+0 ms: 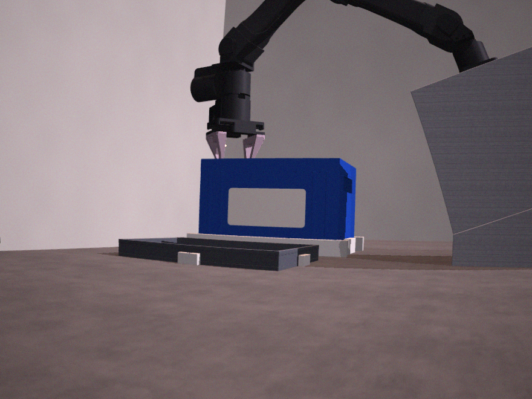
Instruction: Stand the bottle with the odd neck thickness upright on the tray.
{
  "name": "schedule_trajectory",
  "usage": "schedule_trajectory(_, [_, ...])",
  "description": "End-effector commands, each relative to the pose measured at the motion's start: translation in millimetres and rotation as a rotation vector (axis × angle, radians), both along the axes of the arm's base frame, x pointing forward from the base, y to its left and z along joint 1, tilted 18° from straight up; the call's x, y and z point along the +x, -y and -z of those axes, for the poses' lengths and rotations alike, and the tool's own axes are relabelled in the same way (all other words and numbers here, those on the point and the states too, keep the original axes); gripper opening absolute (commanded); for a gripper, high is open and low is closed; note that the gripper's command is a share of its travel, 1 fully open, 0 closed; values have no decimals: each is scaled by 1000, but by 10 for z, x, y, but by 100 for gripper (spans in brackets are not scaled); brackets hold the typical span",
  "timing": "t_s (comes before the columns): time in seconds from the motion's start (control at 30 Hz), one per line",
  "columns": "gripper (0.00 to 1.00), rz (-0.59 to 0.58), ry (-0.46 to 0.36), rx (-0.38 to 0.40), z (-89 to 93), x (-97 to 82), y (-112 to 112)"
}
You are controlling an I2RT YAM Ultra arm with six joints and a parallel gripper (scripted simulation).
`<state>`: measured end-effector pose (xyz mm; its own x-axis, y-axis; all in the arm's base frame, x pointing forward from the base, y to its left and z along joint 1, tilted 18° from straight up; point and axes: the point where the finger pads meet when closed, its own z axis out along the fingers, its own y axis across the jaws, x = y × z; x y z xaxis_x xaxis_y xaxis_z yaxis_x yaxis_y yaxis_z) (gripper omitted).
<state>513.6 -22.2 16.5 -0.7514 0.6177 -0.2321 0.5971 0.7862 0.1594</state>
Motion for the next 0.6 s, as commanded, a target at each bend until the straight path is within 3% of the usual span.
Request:
schedule_trajectory(0.0, [61,0,45,-10,-97,79,29])
schedule_trajectory(0.07, [61,0,23,-9,31,61,29])
schedule_trajectory(0.17, [61,1,21,-9,51,61,29])
schedule_trajectory(0.2, [61,1,56,-11,-119,99,31])
schedule_trajectory(0.27, [61,1,72,-11,-141,165,35])
schedule_trajectory(0.37, [61,1,49,-10,-3,156,35])
schedule_trajectory(0.57, [61,1,76,-12,-113,191,38])
